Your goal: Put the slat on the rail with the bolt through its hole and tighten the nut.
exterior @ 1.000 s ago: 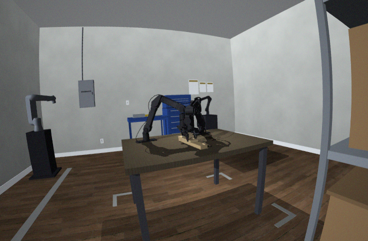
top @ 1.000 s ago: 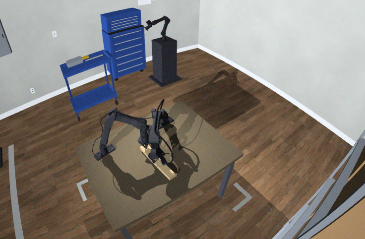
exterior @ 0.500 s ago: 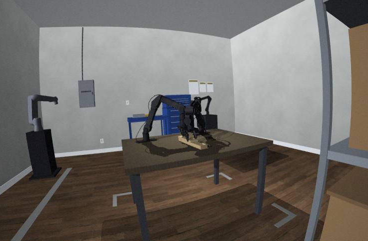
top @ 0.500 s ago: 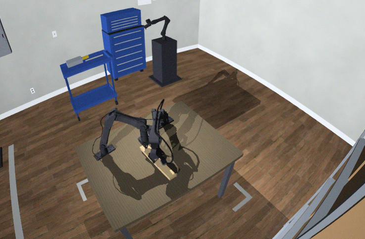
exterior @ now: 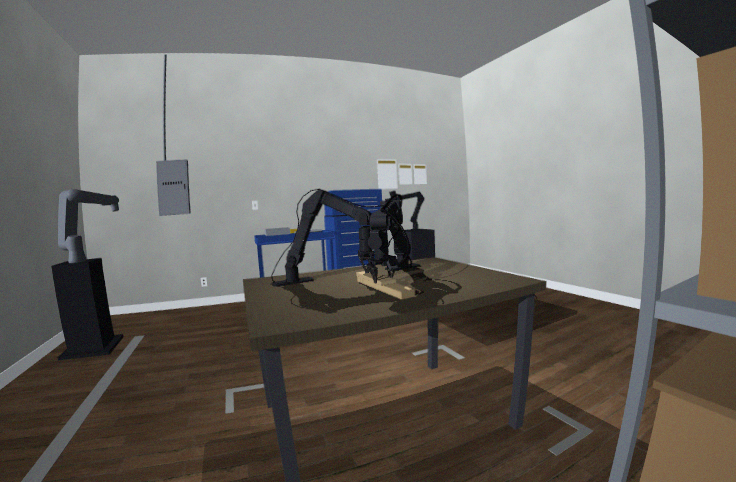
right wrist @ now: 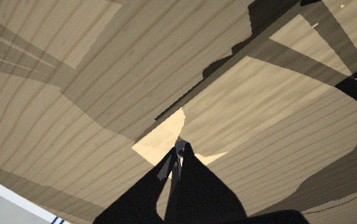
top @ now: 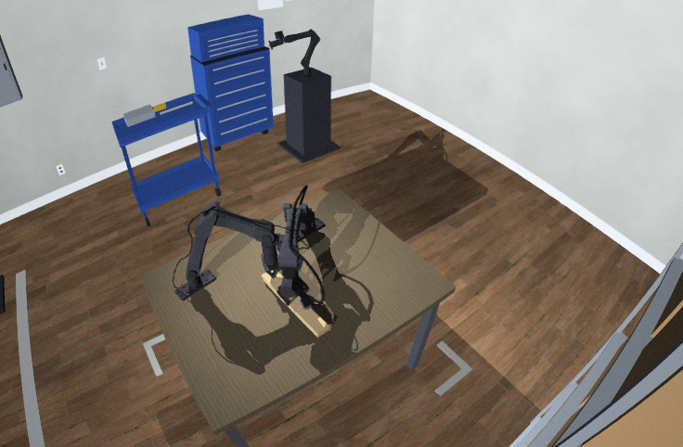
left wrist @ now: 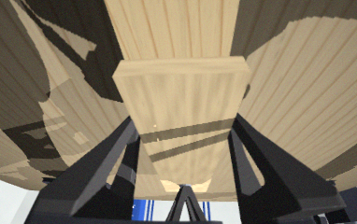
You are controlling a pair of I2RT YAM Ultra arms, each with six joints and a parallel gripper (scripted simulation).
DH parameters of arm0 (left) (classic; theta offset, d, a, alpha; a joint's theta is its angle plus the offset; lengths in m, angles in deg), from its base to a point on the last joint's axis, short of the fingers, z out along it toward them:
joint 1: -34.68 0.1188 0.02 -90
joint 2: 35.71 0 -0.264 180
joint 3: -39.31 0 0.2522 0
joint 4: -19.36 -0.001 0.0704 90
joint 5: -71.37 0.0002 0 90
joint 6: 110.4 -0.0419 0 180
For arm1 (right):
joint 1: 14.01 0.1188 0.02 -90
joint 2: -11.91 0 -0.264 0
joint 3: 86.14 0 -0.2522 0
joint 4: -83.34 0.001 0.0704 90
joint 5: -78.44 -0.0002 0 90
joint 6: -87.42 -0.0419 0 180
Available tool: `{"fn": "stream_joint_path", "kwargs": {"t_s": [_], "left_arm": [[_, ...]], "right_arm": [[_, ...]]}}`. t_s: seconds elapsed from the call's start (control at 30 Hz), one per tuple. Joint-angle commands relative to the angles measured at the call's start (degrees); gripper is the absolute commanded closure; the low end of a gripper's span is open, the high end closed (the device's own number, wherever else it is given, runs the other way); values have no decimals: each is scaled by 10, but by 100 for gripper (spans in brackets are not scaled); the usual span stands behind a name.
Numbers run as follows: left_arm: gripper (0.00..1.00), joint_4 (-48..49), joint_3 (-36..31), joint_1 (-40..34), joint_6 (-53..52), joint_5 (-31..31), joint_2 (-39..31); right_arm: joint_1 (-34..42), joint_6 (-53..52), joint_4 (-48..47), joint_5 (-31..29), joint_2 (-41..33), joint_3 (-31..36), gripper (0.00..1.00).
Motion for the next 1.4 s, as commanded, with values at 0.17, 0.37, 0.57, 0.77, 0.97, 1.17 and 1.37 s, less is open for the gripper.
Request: {"fn": "stream_joint_path", "kwargs": {"t_s": [0.17,0.37,0.57,0.77,0.97,1.17,1.37], "left_arm": [[28,0,3,0,0,0,-5],[28,0,3,0,0,0,-5],[28,0,3,0,0,0,-5],[28,0,3,0,0,0,-5],[28,0,3,0,0,0,-5],[28,0,3,0,0,0,-5],[28,0,3,0,0,0,-5]], "right_arm": [[-2,-193,-2,4,-5,-1,89],[-3,-327,-2,5,-5,-1,89],[-3,-417,-2,5,-5,-1,89],[-3,-555,-2,5,-5,-1,89],[-3,-690,-3,6,-5,-1,89],[-2,-785,-3,4,-5,0,89],[-3,-918,-3,6,-5,0,89]]}}
